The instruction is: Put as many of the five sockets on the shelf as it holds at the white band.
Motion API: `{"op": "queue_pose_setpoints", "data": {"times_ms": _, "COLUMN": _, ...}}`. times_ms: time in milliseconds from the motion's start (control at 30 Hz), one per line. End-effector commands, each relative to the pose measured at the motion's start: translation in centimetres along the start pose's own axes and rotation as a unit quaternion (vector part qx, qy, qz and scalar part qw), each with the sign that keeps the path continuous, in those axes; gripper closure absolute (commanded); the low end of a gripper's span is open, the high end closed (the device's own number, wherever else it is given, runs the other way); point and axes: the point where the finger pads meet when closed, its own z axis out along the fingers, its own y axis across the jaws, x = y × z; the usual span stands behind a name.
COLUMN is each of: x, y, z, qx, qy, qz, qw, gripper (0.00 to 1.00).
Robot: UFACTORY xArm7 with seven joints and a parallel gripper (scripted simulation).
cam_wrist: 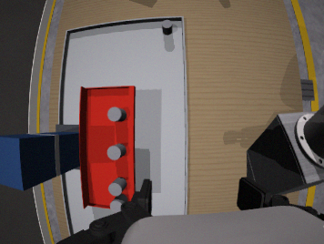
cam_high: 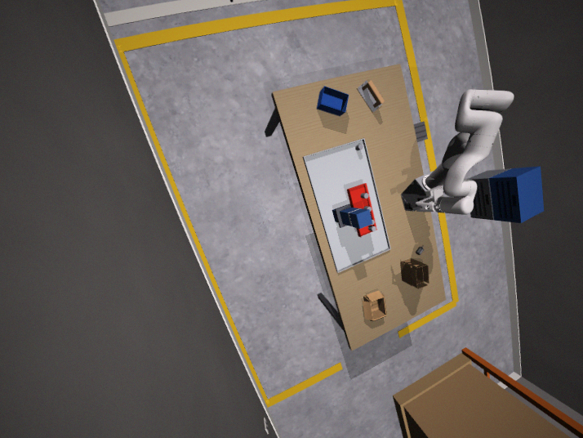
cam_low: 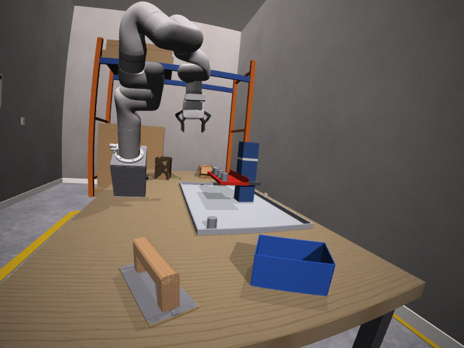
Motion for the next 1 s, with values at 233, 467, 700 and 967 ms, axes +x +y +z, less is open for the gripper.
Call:
{"op": "queue_pose_setpoints", "data": {"times_ms": 233, "x": 0.4, "y": -1.2, "z": 1.7, "qx": -0.033, "qy": -0.006, "qz": -0.005, "qw": 0.999, "gripper": 0.0}}
{"op": "queue_pose_setpoints", "data": {"times_ms": 467, "x": 0.5, "y": -1.9, "z": 1.4, "qx": -0.032, "qy": -0.006, "qz": 0.001, "qw": 0.999, "gripper": 0.39}}
{"op": "queue_pose_setpoints", "data": {"times_ms": 700, "x": -1.9, "y": -8.1, "z": -0.4, "qx": -0.014, "qy": -0.002, "qz": 0.033, "qw": 0.999, "gripper": 0.39}}
{"op": "queue_pose_setpoints", "data": {"times_ms": 967, "x": -6.6, "y": -12.1, "z": 2.5, "qx": -0.009, "qy": 0.001, "qz": 0.023, "qw": 1.0, "gripper": 0.39}}
